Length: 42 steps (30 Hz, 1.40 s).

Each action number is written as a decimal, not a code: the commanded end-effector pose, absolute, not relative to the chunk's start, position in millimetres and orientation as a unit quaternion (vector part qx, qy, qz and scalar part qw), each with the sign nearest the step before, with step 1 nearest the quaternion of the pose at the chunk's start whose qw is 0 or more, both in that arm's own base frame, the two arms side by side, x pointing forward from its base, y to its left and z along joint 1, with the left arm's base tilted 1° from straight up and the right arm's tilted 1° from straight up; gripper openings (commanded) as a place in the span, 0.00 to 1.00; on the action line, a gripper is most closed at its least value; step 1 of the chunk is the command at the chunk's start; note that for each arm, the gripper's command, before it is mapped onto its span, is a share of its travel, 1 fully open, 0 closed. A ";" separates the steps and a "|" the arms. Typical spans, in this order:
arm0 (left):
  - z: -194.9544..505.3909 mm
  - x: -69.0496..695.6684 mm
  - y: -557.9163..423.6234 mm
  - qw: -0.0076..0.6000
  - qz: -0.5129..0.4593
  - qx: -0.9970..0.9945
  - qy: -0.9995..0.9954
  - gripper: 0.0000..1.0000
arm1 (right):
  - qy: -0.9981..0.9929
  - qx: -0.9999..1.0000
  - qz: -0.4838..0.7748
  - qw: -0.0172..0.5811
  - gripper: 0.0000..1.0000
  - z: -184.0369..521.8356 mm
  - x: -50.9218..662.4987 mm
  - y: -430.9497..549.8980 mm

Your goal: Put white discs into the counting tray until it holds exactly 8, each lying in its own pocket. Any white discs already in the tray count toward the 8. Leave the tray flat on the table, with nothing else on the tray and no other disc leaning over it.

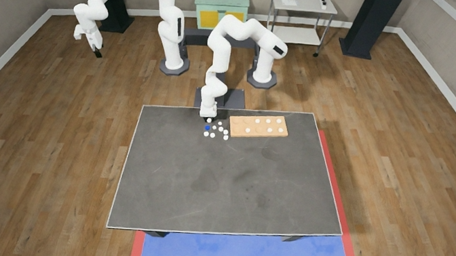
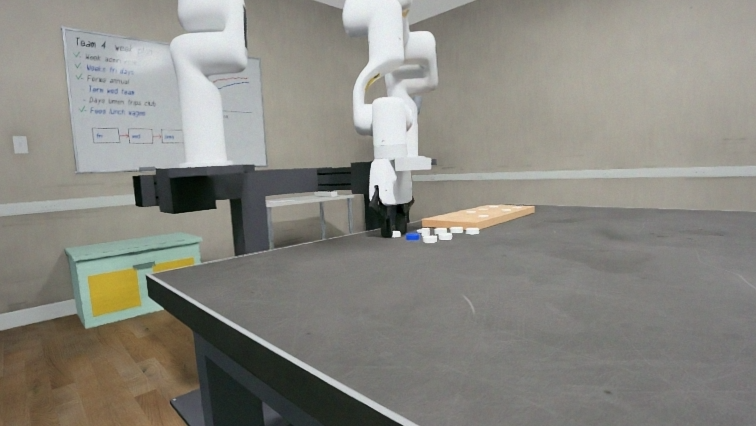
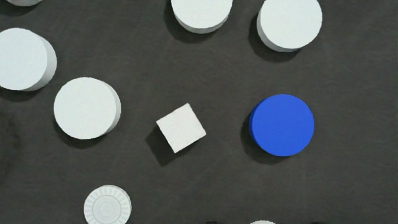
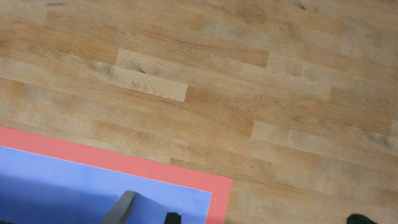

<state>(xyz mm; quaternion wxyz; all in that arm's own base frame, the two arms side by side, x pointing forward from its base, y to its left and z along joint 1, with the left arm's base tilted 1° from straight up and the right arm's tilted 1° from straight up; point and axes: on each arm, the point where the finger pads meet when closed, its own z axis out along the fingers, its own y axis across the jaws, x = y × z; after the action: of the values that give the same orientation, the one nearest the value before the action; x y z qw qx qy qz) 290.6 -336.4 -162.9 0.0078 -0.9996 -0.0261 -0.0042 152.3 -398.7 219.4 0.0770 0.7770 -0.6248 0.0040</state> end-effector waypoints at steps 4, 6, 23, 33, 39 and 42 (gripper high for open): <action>-161.5 291.9 -338.0 0.006 -0.006 -1.000 -0.026 0.48 | -0.641 0.764 0.001 0.066 1.00 226.9 124.2 -404.8; -161.5 291.9 -338.0 0.006 -0.006 -1.000 -0.026 0.48 | -0.646 0.761 0.000 0.063 1.00 228.4 116.9 -405.7; -161.5 291.9 -338.0 0.006 -0.006 -1.000 -0.026 0.48 | -0.678 0.734 -0.002 0.037 1.00 241.0 58.2 -408.1; -161.5 291.9 -338.0 0.006 -0.006 -1.000 -0.026 0.48 | -0.694 0.720 0.000 0.023 1.00 247.5 29.8 -406.0; -161.5 291.9 -338.0 0.006 -0.006 -1.000 -0.026 0.48 | -0.707 0.707 0.004 0.010 1.00 253.8 4.1 -402.1; -161.5 291.9 -338.0 0.006 -0.006 -1.000 -0.026 0.48 | -0.711 0.703 0.005 0.006 1.00 255.8 -3.7 -400.6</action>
<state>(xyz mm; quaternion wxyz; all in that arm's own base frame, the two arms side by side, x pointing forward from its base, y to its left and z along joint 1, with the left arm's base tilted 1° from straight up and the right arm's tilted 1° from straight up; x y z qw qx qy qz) 290.6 -336.4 -162.9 0.0078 -0.9996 -0.0261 -0.0042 9.1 -402.0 250.8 0.0117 0.7095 -0.7046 0.0016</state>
